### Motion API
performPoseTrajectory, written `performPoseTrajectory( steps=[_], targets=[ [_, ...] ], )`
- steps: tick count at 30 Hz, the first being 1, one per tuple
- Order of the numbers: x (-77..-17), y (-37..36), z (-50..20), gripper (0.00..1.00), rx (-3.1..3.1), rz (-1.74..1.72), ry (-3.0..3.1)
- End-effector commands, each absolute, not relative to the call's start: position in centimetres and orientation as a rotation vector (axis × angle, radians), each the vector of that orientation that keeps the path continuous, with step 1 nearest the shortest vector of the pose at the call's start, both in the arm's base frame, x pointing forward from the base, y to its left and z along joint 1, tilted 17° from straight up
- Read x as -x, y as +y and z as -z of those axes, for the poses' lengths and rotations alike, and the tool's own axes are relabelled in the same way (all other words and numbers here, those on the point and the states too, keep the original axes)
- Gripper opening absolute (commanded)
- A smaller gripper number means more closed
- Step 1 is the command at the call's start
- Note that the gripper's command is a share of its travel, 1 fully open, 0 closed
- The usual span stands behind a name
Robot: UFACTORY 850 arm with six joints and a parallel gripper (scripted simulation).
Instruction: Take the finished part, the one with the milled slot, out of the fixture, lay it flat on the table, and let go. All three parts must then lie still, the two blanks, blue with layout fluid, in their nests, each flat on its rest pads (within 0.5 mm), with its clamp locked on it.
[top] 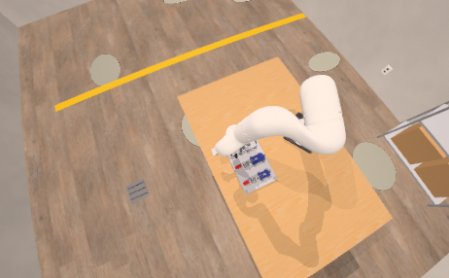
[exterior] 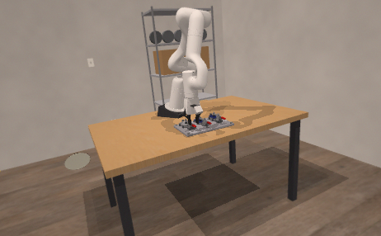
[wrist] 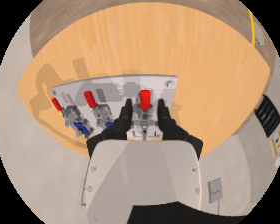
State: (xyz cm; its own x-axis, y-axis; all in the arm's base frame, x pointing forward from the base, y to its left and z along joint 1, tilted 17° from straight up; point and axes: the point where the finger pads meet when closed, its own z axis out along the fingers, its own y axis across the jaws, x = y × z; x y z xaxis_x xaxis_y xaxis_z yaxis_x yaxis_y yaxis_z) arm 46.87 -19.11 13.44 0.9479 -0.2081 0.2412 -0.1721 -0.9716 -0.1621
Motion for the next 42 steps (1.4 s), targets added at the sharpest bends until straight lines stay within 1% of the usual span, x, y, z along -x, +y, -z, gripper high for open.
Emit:
performPoseTrajectory(
  steps=[1, 13, 27, 42],
  targets=[
    [-46.9, -19.1, -13.5, 0.47, 2.963, 0.392, 0.291],
    [-47.0, -19.1, -13.3, 0.47, 2.963, 0.392, 0.291],
    [-47.7, -18.9, -11.0, 0.47, 2.963, 0.392, 0.291],
    [-47.8, -18.9, -10.8, 0.47, 2.963, 0.392, 0.291]
  ],
)
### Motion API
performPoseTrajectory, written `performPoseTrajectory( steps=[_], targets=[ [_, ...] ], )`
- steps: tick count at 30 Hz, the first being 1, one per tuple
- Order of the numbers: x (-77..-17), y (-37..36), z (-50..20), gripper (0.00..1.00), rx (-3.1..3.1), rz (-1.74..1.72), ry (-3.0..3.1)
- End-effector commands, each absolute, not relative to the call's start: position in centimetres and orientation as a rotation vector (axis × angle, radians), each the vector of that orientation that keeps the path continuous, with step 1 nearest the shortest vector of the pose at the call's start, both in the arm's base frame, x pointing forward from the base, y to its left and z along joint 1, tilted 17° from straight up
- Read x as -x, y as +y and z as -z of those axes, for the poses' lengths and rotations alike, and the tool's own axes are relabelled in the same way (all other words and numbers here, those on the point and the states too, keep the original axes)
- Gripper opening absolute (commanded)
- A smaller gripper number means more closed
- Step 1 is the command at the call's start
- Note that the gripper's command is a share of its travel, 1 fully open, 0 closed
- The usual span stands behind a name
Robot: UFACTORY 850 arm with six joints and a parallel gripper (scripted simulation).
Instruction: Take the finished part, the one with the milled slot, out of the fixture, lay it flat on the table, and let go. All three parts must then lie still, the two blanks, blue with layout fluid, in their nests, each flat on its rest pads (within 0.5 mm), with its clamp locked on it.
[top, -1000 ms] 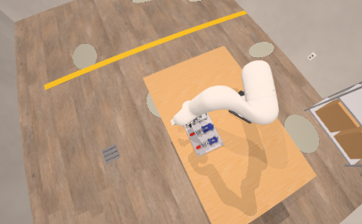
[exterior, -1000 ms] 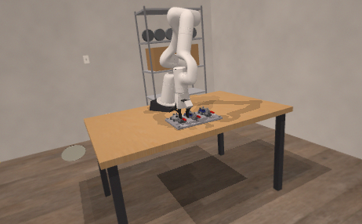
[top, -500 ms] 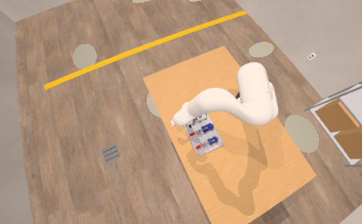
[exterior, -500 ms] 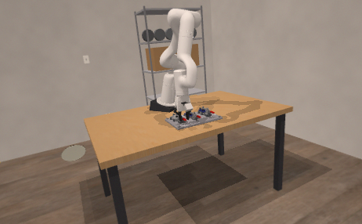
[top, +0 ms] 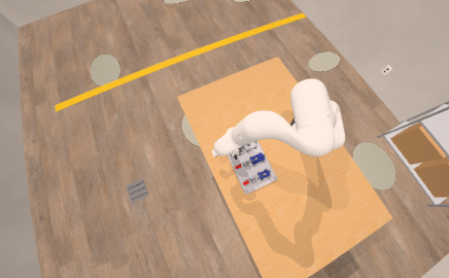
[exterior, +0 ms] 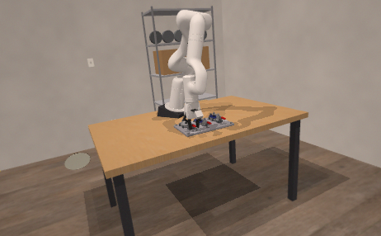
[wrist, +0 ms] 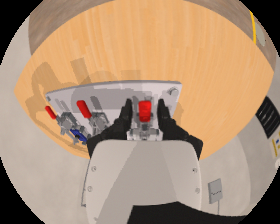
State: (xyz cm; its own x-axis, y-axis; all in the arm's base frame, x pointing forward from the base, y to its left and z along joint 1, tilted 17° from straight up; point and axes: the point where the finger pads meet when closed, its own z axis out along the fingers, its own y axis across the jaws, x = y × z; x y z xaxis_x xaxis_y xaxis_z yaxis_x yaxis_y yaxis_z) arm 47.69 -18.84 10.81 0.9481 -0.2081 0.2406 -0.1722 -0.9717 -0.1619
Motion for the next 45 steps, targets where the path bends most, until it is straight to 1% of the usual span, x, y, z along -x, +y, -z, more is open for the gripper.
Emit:
performPoseTrajectory(
  steps=[1, 14, 15, 45],
  targets=[
    [-47.76, -18.87, -10.85, 0.47, 2.963, 0.392, 0.291],
    [-47.76, -18.87, -10.85, 0.47, 2.963, 0.392, 0.291],
    [-47.76, -18.87, -10.85, 0.0, 2.963, 0.392, 0.291],
    [-47.76, -18.87, -10.85, 0.0, 2.963, 0.392, 0.291]
  ],
)
